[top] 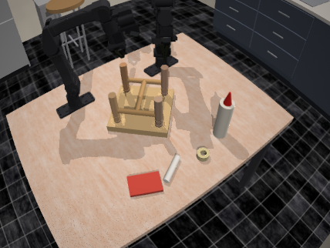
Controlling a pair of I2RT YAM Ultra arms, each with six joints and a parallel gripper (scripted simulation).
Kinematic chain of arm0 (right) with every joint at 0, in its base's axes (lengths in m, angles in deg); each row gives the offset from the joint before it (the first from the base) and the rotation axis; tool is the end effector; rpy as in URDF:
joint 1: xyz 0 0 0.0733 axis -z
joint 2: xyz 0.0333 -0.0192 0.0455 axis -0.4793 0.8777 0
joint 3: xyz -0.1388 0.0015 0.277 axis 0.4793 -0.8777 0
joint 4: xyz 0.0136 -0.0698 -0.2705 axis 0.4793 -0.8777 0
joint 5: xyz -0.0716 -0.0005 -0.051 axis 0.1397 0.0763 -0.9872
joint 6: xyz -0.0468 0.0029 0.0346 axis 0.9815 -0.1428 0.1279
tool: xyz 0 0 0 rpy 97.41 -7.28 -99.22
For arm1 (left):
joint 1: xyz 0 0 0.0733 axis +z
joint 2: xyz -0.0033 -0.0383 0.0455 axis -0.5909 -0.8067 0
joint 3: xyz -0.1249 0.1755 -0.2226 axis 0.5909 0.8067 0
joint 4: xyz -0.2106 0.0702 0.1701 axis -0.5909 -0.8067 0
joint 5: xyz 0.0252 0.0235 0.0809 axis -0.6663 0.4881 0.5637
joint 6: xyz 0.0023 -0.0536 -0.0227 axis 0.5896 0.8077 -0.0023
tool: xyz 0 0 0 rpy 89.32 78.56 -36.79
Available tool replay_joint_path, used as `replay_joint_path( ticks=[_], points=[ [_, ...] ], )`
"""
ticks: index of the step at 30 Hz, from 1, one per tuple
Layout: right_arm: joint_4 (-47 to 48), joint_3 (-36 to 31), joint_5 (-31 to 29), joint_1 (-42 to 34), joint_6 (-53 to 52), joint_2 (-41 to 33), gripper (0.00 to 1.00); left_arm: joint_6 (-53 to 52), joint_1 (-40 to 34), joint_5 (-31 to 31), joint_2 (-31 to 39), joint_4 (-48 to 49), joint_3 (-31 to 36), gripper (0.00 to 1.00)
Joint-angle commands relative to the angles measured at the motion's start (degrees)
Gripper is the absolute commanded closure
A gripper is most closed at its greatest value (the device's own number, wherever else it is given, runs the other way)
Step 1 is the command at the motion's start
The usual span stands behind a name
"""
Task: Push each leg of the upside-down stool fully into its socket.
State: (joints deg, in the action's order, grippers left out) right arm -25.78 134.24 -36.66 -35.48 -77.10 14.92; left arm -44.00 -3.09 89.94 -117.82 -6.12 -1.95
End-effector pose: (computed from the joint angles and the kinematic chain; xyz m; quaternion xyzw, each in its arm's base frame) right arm 0.1061 0.2211 0.4217 -0.5280 0.8420 0.0579 0.0942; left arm 0.1622 -0.1314 0.4166 0.3270 0.9224 -0.0686 0.1935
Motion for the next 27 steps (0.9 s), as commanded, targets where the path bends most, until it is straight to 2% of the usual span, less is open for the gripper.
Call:
replay_joint_path(
  ticks=[1, 3, 4, 8, 12, 14, 15, 23, 26, 27],
  points=[
    [-0.64, 2.17, 0.57, -0.72, 0.39, 0.61, 1.00, 0.49, -0.03, 0.23, 2.10, 0.90, -1.31, 1.00],
    [-0.64, 2.38, 0.56, -0.04, 0.35, 0.61, 1.00, 0.45, -0.03, 0.24, 2.09, 0.89, -1.32, 1.00],
    [-0.62, 2.39, 0.59, 0.22, 0.47, 1.19, 1.00, 0.50, -0.16, 0.30, 1.99, 0.83, 0.89, 1.00],
    [-0.65, 2.13, 0.58, 0.21, 0.47, -0.91, 1.00, 0.45, -0.16, 0.29, 2.34, 0.83, -1.14, 1.00],
    [-0.65, 2.22, 0.57, 0.56, 0.51, -1.11, 1.00, 0.49, -0.47, 0.40, -1.18, 0.32, 1.52, 1.00],
    [-0.65, 2.23, 0.48, 0.07, 0.53, -1.11, 1.00, 0.46, -0.44, 0.28, 0.72, 0.50, -1.15, 1.00],
    [-0.65, 2.23, 0.48, 0.04, 0.53, -1.11, 1.00, 0.45, -0.45, 0.28, 1.67, 1.04, 2.00, 1.00],
    [-0.65, 2.23, 0.48, 0.04, 0.45, -1.11, 1.00, 0.47, -0.62, 0.26, 3.03, 3.45, 4.82, 1.00],
    [-0.65, 2.23, 0.48, 0.04, 0.45, -1.11, 1.00, 0.29, -0.28, 0.22, 2.93, 3.81, 3.96, 1.00],
    [-0.65, 2.23, 0.48, 0.04, 0.45, -1.11, 1.00, 0.48, -0.65, 0.27, 3.22, 4.15, 5.90, 1.00]
  ],
)
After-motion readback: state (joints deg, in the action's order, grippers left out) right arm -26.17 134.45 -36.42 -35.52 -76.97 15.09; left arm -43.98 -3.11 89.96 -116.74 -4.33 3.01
